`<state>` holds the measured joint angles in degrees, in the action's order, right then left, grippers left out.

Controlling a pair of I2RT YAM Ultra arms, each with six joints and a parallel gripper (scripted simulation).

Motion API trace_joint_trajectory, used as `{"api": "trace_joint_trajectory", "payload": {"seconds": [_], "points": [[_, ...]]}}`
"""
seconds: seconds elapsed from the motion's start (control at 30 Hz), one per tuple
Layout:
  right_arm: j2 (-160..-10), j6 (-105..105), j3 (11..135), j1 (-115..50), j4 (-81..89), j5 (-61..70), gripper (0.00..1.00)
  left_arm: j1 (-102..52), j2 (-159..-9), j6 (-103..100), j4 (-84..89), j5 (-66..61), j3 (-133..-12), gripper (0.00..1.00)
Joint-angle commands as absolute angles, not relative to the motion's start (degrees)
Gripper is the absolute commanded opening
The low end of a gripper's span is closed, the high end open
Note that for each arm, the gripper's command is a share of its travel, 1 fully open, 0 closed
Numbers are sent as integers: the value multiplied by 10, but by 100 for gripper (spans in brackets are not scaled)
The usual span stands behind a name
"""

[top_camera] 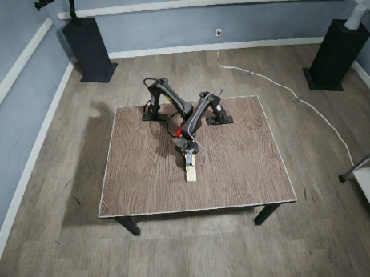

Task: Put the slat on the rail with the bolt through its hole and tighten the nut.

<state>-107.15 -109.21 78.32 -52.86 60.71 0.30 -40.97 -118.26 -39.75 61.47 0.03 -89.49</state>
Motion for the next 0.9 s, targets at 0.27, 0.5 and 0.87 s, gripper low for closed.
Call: {"api": "trace_joint_trajectory", "payload": {"seconds": [0.27,0.5,0.87], "points": [[-1068,-1092,786,-529,607,3,34,-410,-1178,-397,614,0,-897,72],[-1068,-1092,786,-529,607,3,34,-410,-1178,-397,614,0,-897,72],[-1068,-1027,786,-529,608,1,34,-410,-1178,-397,614,0,-897,72]]}}
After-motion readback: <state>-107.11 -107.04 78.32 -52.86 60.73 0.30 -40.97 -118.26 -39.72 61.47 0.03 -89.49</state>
